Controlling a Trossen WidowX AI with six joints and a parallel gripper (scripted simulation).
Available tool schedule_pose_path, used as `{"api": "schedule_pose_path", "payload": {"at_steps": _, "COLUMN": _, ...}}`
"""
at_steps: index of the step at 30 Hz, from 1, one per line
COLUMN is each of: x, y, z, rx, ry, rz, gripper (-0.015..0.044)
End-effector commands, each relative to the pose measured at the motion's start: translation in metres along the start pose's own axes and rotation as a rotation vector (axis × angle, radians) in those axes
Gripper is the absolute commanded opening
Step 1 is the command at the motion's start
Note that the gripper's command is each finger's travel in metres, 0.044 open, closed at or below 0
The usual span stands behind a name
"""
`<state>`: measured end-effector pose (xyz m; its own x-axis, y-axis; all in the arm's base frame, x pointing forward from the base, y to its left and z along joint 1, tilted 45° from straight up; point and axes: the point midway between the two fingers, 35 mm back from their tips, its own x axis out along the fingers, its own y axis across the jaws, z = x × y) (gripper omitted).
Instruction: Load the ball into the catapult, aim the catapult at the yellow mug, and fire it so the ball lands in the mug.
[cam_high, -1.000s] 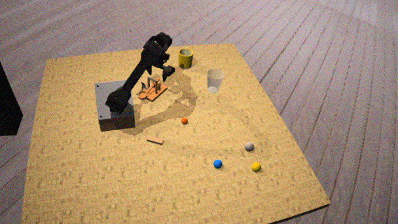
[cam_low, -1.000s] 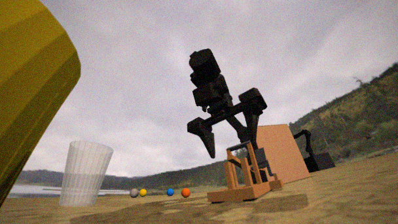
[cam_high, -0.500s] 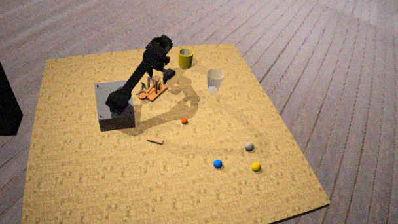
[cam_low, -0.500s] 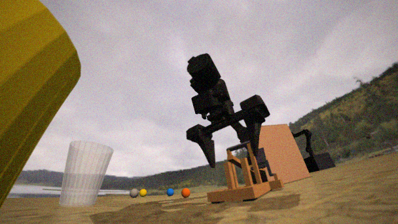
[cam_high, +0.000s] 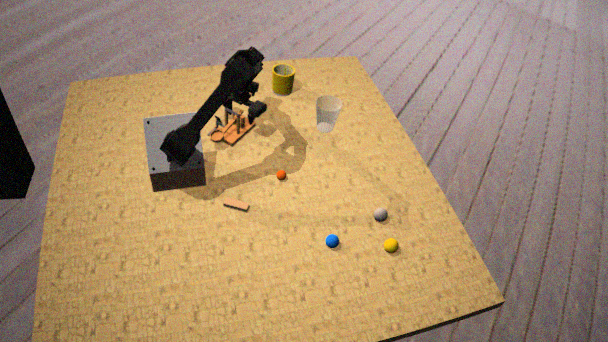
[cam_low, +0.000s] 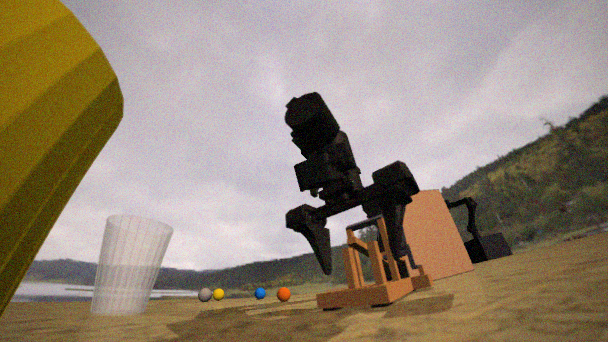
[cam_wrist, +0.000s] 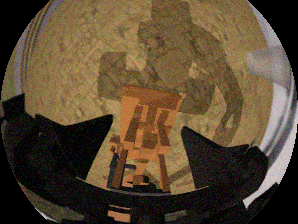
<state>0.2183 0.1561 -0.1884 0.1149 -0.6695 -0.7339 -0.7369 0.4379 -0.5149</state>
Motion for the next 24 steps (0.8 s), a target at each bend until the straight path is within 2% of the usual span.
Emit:
{"api": "schedule_pose_path", "payload": {"at_steps": 1, "x": 0.008, "y": 0.000, "z": -0.003, "rx": -0.007, "ry": 0.010, "rz": -0.004, "gripper": 0.0440}}
{"api": "schedule_pose_path", "payload": {"at_steps": 5, "x": 0.009, "y": 0.000, "z": -0.004, "rx": -0.007, "ry": 0.010, "rz": -0.004, "gripper": 0.0440}}
{"api": "schedule_pose_path", "payload": {"at_steps": 16, "x": 0.005, "y": 0.000, "z": -0.001, "rx": -0.001, "ry": 0.005, "rz": 0.000, "gripper": 0.0151}}
{"api": "schedule_pose_path", "payload": {"at_steps": 22, "x": 0.005, "y": 0.000, "z": -0.001, "rx": -0.001, "ry": 0.005, "rz": 0.000, "gripper": 0.0111}}
{"api": "schedule_pose_path", "payload": {"at_steps": 24, "x": -0.006, "y": 0.000, "z": -0.001, "rx": -0.001, "ry": 0.004, "rz": 0.000, "gripper": 0.0059}}
